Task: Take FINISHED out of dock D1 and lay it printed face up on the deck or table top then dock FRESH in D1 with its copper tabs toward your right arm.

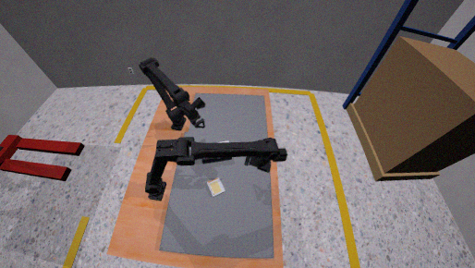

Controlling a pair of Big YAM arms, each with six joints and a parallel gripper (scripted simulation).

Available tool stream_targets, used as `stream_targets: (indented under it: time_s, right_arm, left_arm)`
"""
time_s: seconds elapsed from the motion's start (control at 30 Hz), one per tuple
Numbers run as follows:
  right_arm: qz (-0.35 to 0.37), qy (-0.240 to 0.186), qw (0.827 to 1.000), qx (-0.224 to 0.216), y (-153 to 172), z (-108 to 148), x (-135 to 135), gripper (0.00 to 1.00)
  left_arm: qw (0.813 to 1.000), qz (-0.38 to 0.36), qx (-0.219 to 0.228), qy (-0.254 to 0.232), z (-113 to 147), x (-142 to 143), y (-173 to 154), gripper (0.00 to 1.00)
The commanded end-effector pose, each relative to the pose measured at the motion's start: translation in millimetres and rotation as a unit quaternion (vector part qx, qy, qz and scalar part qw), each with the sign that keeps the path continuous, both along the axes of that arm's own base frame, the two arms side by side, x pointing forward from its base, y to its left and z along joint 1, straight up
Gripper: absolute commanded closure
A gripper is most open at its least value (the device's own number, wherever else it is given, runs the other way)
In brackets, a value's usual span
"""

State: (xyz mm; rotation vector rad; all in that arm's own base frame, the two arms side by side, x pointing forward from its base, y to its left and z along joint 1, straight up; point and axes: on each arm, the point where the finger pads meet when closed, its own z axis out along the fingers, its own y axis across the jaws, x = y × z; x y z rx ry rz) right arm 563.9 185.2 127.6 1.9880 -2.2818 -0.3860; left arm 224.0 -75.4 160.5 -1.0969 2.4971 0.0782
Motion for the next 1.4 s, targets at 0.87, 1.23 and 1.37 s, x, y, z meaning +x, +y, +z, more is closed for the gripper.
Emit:
stream_targets:
  time_s: [0.87, 1.23, 1.37]
  right_arm:
    - [0.0, -0.007, 1.0, 0.002, 0, 7, 2, 1.0]
    - [0.0, -0.007, 1.0, 0.002, 0, 7, 2, 1.0]
    - [0.0, -0.007, 1.0, 0.002, 0, 7, 2, 1.0]
  left_arm:
    - [0.993, -0.079, 0.026, 0.086, 33, 32, 25, 1.0]
    - [0.978, -0.147, 0.021, 0.146, 58, 56, 54, 1.0]
    - [0.974, -0.164, 0.017, 0.158, 68, 66, 68, 1.0]
